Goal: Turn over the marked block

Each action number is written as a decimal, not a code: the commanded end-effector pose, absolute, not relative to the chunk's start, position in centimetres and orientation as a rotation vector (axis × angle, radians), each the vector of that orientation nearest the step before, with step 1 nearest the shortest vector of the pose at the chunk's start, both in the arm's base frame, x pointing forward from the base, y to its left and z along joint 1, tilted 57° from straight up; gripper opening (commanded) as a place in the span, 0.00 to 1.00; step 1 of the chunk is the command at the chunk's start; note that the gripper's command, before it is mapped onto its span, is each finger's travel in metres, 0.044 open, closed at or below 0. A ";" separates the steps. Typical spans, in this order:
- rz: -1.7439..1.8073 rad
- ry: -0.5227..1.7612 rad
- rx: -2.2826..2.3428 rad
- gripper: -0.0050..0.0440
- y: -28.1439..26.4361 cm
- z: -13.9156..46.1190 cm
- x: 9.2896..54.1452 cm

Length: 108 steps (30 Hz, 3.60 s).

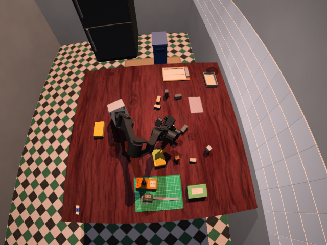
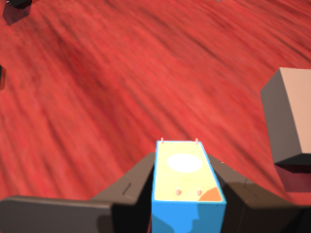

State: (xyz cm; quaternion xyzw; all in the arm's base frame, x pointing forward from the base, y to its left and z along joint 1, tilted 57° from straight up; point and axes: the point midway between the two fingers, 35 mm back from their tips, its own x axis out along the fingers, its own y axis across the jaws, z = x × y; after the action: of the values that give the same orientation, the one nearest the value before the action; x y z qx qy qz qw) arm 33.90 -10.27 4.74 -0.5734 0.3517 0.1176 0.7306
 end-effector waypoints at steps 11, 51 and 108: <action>0.253 0.762 -1.269 0.00 -10.4 5.1 34.1; 0.253 0.762 -1.269 0.37 -10.4 5.1 34.1; 0.252 0.764 -1.269 1.00 -10.4 5.1 34.1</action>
State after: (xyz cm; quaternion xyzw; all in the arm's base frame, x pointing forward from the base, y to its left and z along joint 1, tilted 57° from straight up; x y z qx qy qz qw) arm 33.94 -10.27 4.77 -0.5735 0.3508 0.1175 0.7309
